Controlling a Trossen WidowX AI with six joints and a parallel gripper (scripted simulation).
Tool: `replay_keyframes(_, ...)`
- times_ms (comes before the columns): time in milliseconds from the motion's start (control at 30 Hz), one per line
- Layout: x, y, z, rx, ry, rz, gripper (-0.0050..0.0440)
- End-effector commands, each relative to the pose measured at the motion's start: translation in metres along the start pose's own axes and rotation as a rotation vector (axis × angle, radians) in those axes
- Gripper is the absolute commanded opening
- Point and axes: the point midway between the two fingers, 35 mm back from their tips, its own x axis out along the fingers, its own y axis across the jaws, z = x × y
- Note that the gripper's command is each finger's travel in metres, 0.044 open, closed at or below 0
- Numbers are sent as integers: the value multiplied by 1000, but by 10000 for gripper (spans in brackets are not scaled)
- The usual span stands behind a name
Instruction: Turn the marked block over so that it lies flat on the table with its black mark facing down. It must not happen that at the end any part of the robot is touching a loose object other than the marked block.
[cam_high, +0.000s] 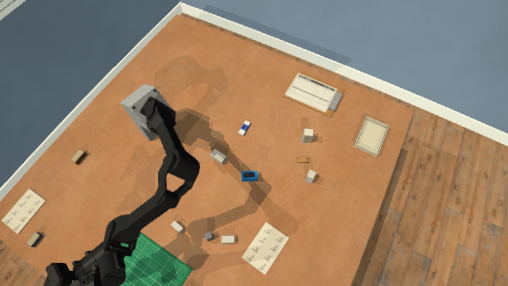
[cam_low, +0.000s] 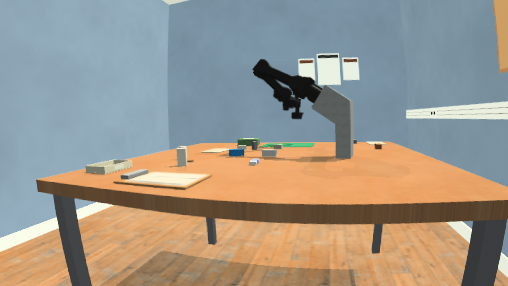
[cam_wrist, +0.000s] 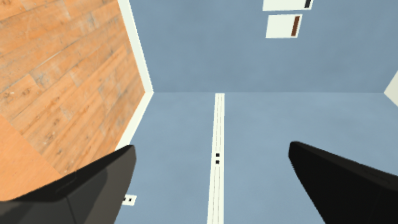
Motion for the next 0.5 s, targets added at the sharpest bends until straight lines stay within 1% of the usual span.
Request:
replay_keyframes(0, 2, 1, 12, -176, 22, -21, 440)
replay_keyframes(133, 4, 3, 19, -341, 47, -29, 440)
replay_keyframes(167, 0, 7, 27, -377, 33, -21, 440)
replay_keyframes(200, -14, 4, 50, -398, -17, -20, 440)
replay_keyframes(267, -14, 4, 50, -398, -17, -20, 440)
replay_keyframes(400, -49, 25, 101, -524, -153, 37, 440)
replay_keyframes(467, -65, 32, 119, -586, -223, 57, 440)
